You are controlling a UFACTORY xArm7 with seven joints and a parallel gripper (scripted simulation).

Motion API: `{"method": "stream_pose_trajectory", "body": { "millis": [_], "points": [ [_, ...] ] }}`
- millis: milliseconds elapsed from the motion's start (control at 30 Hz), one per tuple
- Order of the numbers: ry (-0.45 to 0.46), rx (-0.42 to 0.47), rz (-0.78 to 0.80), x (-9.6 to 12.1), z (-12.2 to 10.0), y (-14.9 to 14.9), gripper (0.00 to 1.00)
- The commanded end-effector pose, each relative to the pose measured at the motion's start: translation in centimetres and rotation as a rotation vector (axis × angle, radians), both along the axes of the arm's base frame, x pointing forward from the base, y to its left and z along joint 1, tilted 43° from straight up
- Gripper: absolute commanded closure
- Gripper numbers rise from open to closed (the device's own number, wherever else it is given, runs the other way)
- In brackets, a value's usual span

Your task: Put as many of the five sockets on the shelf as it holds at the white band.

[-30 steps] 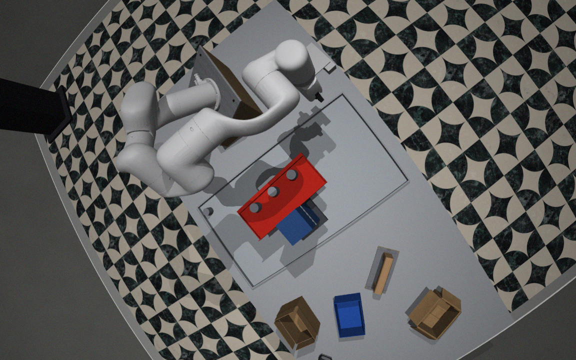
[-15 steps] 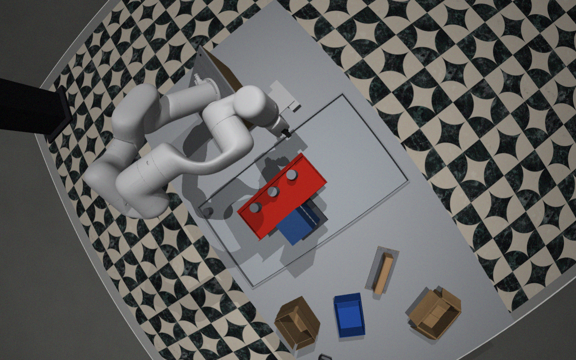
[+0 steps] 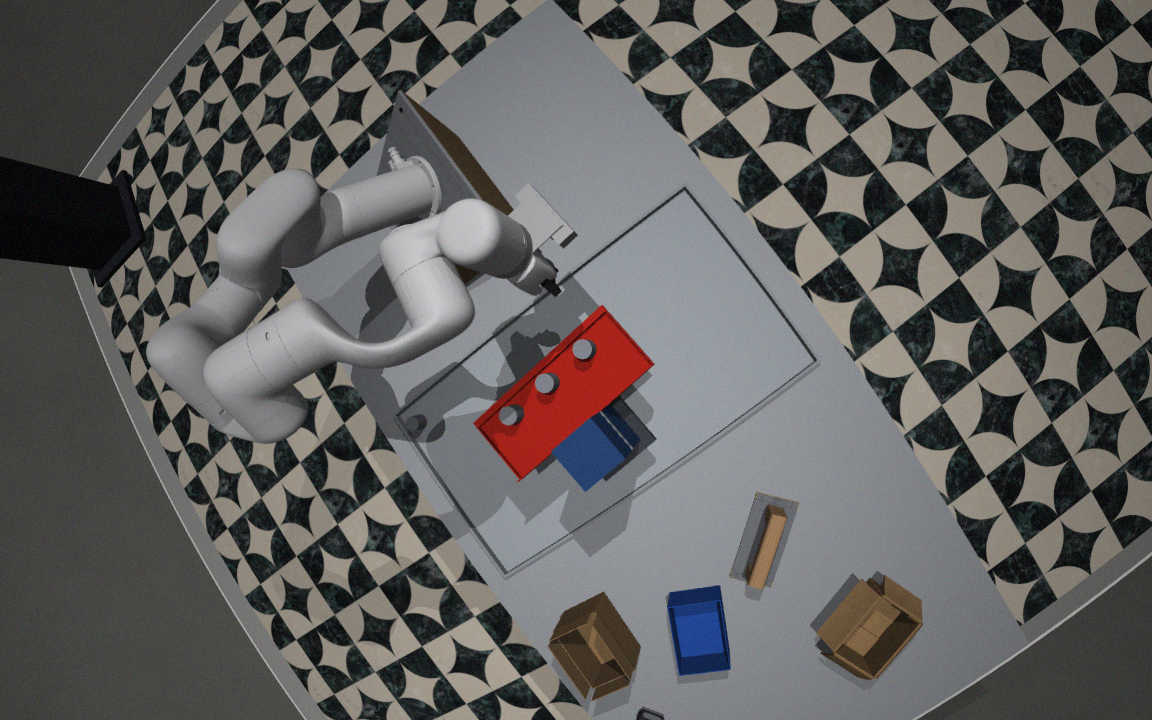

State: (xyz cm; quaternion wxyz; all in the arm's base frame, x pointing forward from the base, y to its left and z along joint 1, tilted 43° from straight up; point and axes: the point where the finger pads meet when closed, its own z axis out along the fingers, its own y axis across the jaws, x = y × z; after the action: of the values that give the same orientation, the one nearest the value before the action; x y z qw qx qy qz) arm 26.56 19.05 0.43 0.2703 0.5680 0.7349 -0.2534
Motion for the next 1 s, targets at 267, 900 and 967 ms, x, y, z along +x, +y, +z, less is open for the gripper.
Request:
{"method": "stream_pose_trajectory", "body": {
  "millis": [267,900,967],
  "points": [
    [-0.001,0.009,0.0,10.5,-0.5,2.8,1.0],
    [-0.004,0.002,-0.002,12.8,-1.1,2.4,1.0],
    [-0.004,0.002,-0.002,12.8,-1.6,2.1,1.0]
  ]
}}
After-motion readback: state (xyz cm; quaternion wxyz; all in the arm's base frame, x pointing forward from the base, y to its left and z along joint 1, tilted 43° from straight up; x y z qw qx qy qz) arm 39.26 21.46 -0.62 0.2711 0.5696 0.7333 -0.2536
